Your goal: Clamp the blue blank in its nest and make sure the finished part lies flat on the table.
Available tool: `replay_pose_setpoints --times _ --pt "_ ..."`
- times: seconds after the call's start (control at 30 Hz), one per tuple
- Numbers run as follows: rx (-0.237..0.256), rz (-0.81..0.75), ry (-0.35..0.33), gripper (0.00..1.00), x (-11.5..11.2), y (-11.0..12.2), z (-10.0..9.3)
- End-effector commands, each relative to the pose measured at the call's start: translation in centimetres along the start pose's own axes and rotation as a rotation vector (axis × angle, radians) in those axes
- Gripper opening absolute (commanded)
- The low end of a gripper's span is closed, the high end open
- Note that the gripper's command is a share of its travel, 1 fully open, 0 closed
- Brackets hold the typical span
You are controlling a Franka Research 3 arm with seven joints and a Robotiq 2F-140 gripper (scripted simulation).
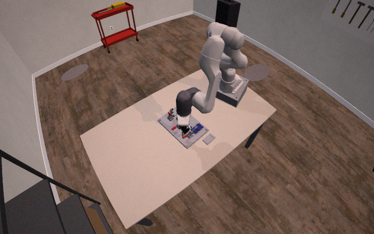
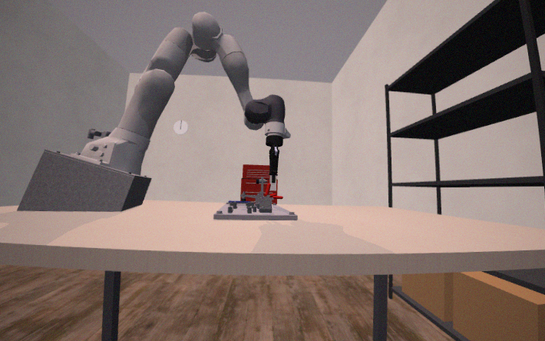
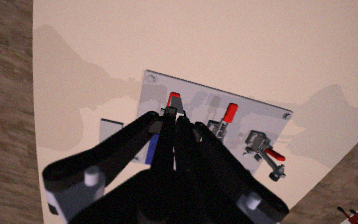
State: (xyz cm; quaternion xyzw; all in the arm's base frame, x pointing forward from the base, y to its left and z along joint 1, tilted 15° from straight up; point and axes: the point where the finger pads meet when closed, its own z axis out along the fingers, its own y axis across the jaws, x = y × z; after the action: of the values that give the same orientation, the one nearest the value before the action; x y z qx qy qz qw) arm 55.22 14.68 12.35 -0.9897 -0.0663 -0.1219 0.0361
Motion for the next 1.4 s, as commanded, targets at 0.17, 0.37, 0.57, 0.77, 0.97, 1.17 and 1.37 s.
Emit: replay_pose_setpoints --times 0.17,0.37,0.57,0.77,0.97,1.17,1.37 --pt "0.001 -0.005 0.003 0.0 0.0 -0.04 0.19" --pt "0.001 -0.005 0.003 0.0 0.0 -0.04 0.19" --pt "0.001 -0.005 0.003 0.0 0.0 -0.04 0.29" --pt "0.001 -0.005 0.003 0.0 0.0 -0.04 0.39" --pt "0.001 -0.005 0.003 0.0 0.0 -0.04 0.39" --pt "0.001 -0.005 0.003 0.0 0.0 -0.04 0.49" --pt "0.001 -0.005 0.003 0.0 0.0 -0.04 0.59"
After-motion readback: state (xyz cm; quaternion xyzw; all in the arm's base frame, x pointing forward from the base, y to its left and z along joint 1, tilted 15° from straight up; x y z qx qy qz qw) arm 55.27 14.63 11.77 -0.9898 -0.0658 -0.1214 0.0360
